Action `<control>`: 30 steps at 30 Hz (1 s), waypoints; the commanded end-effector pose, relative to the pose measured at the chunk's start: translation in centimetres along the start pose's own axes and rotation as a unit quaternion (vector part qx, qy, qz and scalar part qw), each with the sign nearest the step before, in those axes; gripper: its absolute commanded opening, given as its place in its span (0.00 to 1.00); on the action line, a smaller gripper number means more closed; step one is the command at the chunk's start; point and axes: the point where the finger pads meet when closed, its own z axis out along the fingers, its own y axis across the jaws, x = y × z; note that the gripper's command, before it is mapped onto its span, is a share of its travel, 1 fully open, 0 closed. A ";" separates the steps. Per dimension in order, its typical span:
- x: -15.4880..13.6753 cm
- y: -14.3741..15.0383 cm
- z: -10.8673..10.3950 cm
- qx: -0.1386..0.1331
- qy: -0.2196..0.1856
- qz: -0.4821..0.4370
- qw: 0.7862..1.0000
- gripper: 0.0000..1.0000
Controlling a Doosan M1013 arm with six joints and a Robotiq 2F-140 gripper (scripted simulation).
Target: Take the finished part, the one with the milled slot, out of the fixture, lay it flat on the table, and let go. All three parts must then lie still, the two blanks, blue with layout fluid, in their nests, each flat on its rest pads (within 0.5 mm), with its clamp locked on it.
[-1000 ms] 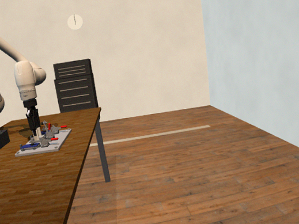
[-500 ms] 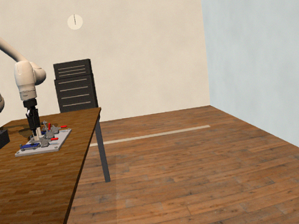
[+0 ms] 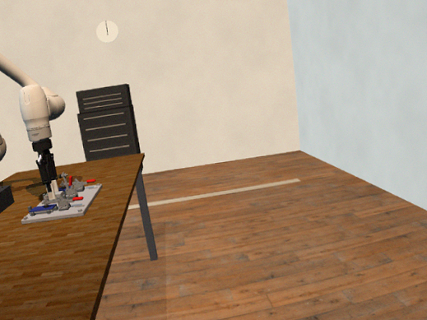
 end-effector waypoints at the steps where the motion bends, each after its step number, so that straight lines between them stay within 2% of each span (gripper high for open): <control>1: -0.3 0.1 -0.5 -0.001 -0.005 0.000 1.000 0.00; 30: -0.2 0.1 -2.4 -0.001 -0.005 0.001 1.000 0.00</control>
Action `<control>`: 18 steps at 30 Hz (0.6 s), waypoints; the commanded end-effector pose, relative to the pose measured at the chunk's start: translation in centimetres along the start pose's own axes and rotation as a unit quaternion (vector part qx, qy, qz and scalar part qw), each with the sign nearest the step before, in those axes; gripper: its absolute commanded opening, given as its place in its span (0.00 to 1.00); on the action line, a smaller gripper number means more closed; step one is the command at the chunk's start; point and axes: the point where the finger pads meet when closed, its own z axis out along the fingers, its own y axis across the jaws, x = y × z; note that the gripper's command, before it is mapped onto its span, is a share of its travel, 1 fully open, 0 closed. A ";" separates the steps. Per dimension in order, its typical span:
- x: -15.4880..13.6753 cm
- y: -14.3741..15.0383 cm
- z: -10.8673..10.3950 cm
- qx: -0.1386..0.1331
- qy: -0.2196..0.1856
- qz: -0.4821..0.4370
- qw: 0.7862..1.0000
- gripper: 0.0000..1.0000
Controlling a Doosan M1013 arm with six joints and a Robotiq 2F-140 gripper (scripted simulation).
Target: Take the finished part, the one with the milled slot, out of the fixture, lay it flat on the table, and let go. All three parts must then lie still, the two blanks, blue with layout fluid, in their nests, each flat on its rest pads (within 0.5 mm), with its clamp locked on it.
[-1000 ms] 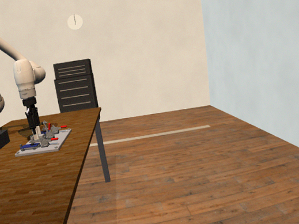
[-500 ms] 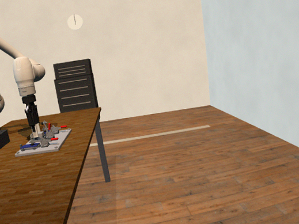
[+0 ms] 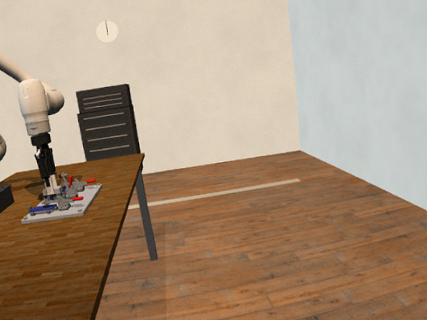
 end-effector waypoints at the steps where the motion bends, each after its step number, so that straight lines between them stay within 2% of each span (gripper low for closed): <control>1: -0.2 0.0 -0.2 0.000 -0.004 0.000 1.000 0.00; 18: -0.4 0.0 -0.9 0.000 -0.004 0.000 1.000 0.00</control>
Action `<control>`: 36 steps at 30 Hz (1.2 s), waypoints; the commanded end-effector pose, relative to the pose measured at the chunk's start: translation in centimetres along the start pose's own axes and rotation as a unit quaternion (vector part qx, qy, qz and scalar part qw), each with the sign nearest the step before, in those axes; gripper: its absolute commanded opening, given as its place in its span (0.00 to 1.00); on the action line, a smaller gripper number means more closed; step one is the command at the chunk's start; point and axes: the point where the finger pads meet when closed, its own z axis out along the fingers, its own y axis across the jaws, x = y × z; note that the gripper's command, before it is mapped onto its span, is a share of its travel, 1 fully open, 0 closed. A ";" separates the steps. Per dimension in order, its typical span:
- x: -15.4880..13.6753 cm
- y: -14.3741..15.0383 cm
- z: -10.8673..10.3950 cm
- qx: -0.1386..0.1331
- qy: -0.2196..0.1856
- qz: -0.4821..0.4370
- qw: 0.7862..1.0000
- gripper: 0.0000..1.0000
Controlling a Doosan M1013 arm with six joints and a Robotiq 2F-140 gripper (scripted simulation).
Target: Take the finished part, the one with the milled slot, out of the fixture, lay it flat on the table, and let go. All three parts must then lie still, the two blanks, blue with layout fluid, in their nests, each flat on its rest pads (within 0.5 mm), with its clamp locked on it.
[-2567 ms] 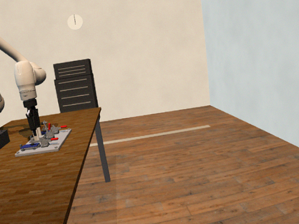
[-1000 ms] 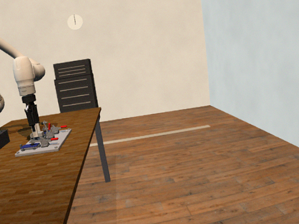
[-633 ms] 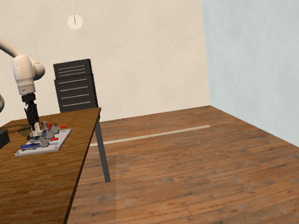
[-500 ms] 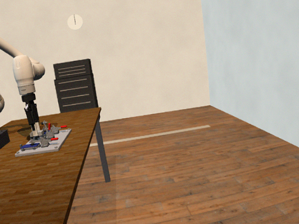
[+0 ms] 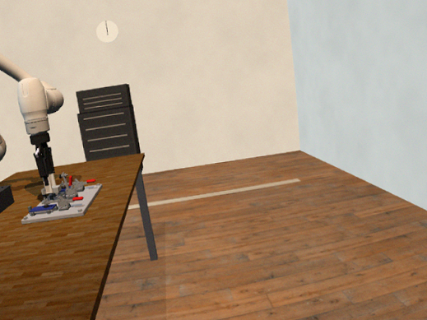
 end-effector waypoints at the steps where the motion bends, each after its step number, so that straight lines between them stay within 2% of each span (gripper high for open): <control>1: 0.0 0.0 -0.6 0.000 0.000 0.000 1.000 0.00; 14: -0.5 0.1 -2.9 -0.001 0.000 0.000 1.000 0.00; 36: -0.5 0.0 -3.2 0.000 0.001 0.000 1.000 0.00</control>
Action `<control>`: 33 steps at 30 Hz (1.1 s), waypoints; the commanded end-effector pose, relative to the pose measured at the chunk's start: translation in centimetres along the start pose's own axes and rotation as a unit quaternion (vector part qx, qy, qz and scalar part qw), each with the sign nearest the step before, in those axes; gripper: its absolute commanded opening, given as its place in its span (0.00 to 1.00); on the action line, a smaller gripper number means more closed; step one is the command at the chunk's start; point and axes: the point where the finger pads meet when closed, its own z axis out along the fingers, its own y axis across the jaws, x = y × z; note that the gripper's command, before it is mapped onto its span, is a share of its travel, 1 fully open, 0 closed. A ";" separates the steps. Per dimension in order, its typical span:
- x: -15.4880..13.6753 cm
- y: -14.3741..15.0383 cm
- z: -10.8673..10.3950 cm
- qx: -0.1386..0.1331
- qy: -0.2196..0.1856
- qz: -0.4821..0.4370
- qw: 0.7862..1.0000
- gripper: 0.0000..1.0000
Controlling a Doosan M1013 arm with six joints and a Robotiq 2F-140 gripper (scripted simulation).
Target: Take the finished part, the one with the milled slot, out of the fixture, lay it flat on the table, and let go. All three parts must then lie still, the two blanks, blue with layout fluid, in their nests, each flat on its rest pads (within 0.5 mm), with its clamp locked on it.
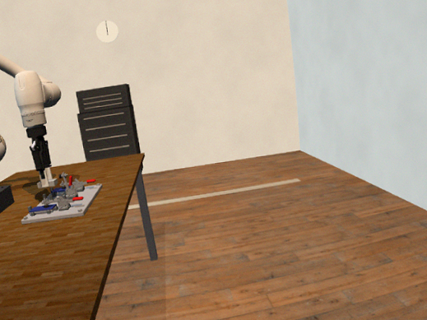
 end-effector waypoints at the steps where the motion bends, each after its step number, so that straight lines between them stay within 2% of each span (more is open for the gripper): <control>1: 0.5 0.0 -0.4 0.001 0.003 -0.001 1.000 0.00; 33: 0.9 -0.2 -0.9 0.003 0.006 -0.002 1.000 0.00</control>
